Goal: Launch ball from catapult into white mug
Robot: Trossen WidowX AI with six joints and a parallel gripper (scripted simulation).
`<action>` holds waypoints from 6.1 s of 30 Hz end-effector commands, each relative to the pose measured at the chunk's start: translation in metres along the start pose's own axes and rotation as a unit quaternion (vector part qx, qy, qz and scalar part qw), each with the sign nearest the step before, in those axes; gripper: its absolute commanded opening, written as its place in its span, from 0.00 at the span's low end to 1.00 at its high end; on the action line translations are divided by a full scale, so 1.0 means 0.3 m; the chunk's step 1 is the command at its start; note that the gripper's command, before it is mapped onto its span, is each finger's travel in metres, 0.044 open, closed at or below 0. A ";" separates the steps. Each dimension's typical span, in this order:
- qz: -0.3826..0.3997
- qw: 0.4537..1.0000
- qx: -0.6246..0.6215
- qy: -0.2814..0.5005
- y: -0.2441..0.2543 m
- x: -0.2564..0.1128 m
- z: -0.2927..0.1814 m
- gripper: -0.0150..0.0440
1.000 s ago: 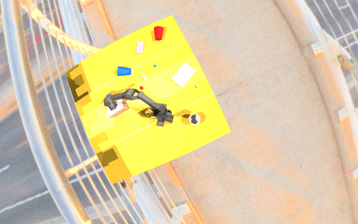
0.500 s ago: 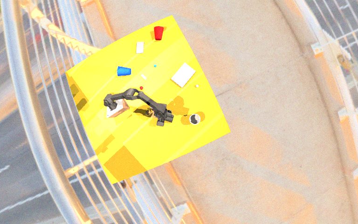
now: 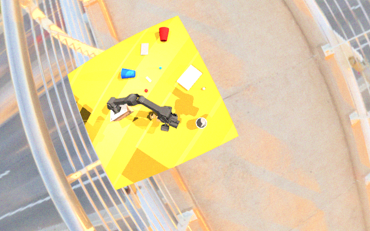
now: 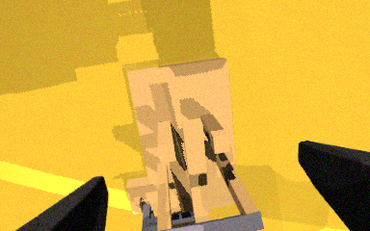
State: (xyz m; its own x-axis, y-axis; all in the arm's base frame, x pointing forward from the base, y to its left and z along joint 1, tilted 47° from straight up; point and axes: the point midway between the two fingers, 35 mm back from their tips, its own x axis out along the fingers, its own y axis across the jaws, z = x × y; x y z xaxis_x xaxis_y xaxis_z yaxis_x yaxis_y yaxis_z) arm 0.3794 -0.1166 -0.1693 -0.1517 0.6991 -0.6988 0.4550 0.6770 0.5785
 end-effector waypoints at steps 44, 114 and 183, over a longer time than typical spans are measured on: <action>0.003 1.000 -0.002 0.001 0.002 0.263 -0.016 1.00; 0.001 1.000 -0.007 0.002 0.008 0.278 -0.012 0.25; 0.003 1.000 -0.002 0.001 0.004 0.263 -0.018 1.00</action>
State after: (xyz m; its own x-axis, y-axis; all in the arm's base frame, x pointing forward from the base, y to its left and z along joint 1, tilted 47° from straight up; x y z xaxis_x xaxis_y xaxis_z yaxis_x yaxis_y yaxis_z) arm 0.3651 -0.0642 -0.2181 -0.1479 0.7010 -0.6977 0.4466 0.6768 0.5853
